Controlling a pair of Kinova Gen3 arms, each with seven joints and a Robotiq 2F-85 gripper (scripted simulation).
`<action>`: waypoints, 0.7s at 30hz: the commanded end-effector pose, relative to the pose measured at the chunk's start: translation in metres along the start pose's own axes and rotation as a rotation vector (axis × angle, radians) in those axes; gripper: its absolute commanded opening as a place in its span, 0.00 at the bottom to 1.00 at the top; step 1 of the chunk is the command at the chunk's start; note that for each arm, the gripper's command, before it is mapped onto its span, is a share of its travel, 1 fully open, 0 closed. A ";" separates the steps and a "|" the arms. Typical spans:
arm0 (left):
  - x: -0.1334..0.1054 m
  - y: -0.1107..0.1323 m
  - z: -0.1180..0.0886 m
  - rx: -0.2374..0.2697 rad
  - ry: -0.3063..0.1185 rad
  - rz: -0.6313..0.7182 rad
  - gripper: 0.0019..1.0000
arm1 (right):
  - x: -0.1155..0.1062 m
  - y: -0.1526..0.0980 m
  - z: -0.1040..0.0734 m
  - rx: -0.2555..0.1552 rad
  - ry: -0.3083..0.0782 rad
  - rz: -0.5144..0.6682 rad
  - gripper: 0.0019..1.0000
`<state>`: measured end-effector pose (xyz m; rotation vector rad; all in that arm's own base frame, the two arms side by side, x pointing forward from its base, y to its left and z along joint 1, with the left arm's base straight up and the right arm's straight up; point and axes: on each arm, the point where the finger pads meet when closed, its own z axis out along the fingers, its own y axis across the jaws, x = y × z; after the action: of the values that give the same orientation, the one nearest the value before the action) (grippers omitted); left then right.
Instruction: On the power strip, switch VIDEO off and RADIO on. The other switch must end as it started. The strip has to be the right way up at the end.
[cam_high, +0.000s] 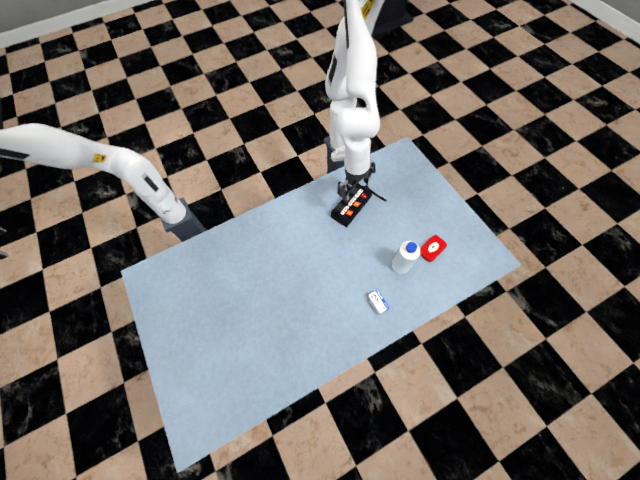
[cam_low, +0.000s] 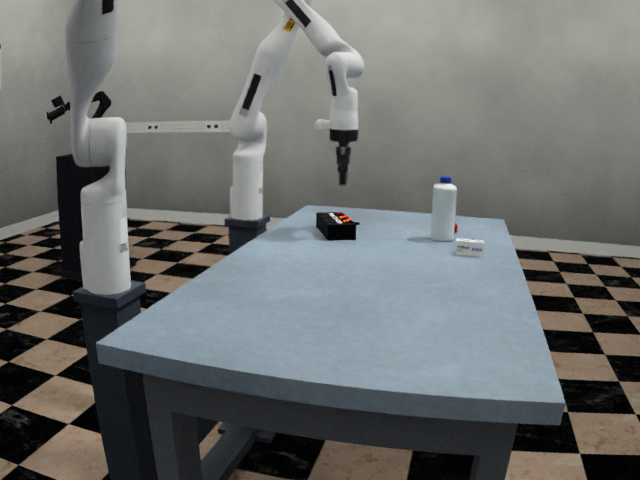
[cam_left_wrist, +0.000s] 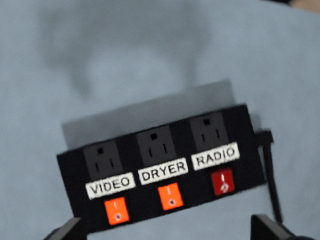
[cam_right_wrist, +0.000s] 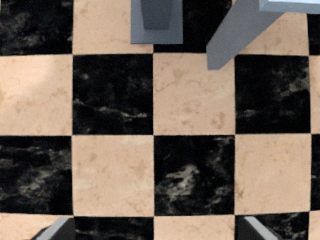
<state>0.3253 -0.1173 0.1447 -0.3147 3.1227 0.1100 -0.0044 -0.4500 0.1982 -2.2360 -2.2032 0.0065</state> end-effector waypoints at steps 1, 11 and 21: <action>-0.007 -0.002 0.006 0.014 0.008 0.167 1.00 | 0.000 0.000 -0.001 0.000 -0.002 0.000 1.00; -0.012 -0.010 0.013 0.022 0.005 0.510 1.00 | 0.000 0.000 -0.001 0.000 -0.002 0.000 1.00; -0.016 -0.018 0.019 0.033 -0.002 0.810 1.00 | 0.000 0.000 -0.001 0.000 -0.002 0.000 1.00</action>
<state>0.3394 -0.1315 0.1274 0.8554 3.0411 0.0728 -0.0044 -0.4500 0.1982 -2.2360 -2.2032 0.0065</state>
